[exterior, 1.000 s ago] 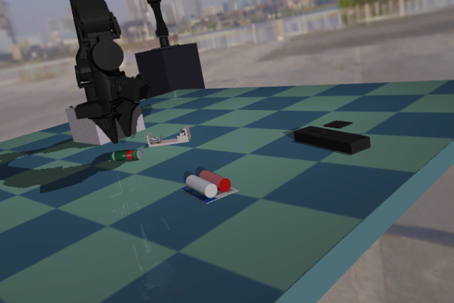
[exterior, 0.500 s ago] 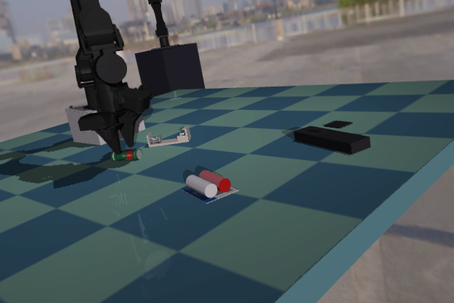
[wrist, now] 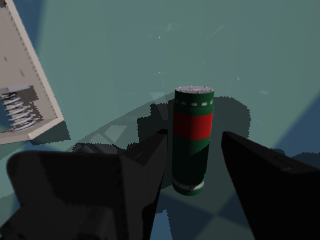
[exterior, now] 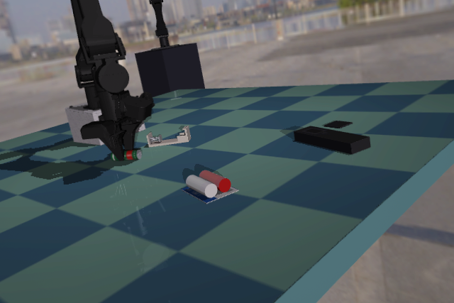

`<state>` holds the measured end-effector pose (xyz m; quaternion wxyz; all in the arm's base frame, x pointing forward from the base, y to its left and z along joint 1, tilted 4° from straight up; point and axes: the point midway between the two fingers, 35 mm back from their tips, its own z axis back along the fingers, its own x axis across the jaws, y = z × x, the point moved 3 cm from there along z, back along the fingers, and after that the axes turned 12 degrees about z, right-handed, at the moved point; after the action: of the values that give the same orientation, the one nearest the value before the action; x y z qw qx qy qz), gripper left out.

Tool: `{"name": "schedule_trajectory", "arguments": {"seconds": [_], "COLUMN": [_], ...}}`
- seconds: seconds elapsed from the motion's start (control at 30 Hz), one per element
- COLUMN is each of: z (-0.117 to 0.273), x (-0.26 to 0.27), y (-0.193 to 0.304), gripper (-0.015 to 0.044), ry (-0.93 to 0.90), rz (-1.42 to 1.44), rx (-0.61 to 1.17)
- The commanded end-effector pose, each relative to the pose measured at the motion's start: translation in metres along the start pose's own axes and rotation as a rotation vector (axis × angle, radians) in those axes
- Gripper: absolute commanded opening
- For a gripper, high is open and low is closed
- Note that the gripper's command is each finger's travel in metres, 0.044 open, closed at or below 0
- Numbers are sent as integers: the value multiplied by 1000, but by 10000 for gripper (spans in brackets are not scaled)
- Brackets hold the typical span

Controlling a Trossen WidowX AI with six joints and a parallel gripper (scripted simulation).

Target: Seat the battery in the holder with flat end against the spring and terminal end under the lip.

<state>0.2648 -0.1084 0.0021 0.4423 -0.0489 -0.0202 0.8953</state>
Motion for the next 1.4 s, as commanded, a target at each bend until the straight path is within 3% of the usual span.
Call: {"name": "schedule_trajectory", "arguments": {"seconds": [0.0,0.2,0.4,0.63,0.83,1.37], "z": [-3,-3,-2,46,47,54], "x": [3,3,2,1,2,21], "y": [1,1,1,0,0,-22], "gripper": [114,74,70,70,70,70], "ry": [-10,-10,-10,-10,-10,-10], "rz": [1,1,1,1,-6,-660], "rx": [0,0,0,0,0,3]}}
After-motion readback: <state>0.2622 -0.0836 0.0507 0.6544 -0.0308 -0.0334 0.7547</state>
